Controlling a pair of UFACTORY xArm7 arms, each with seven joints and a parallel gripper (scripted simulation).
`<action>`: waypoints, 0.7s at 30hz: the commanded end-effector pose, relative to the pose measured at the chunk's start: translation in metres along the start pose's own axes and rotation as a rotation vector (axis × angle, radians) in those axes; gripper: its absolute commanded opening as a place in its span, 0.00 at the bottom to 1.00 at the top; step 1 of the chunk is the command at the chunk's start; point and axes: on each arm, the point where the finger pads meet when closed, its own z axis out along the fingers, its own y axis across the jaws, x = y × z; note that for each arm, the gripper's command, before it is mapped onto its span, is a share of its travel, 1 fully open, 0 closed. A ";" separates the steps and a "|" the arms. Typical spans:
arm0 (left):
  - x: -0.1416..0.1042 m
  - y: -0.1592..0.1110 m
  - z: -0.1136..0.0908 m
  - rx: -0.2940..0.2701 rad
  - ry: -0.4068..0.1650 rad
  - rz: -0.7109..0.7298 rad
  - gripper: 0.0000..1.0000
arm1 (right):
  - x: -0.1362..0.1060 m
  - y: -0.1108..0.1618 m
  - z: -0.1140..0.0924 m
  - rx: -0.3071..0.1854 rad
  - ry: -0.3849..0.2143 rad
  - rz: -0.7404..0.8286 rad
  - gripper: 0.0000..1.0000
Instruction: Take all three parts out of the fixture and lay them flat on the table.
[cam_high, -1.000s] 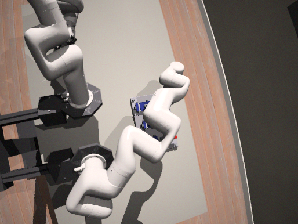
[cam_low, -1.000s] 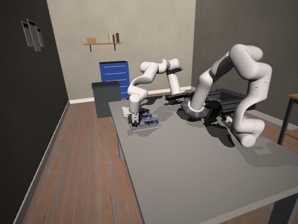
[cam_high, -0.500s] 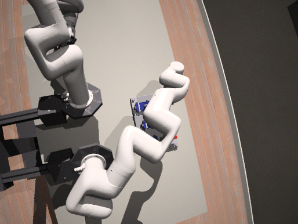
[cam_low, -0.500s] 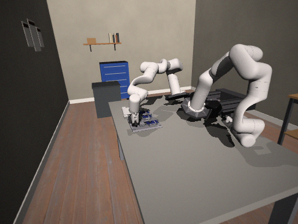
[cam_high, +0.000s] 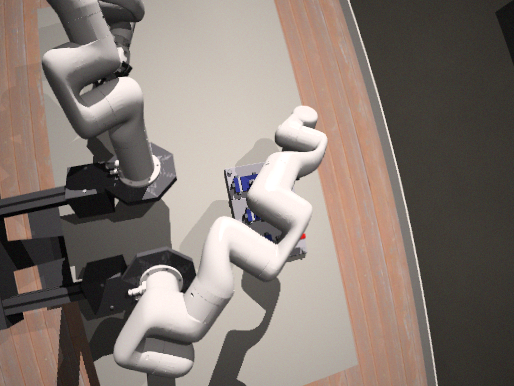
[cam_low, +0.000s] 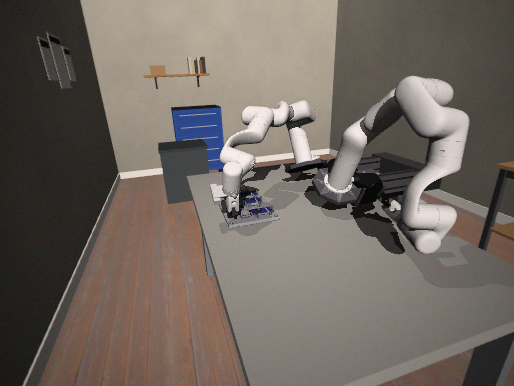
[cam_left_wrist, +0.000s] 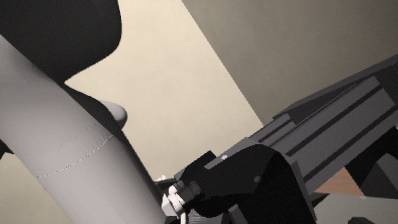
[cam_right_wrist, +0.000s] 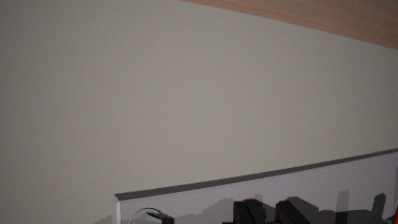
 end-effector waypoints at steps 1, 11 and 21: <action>0.000 0.000 -0.001 -0.001 -0.001 -0.001 1.00 | 0.001 0.000 -0.004 0.004 0.004 0.002 0.00; 0.000 0.000 -0.001 -0.001 -0.001 -0.001 1.00 | 0.001 0.001 -0.005 0.004 0.004 0.002 0.00; 0.000 0.000 -0.001 -0.001 -0.001 -0.001 1.00 | 0.001 0.001 -0.006 0.004 0.004 0.002 0.00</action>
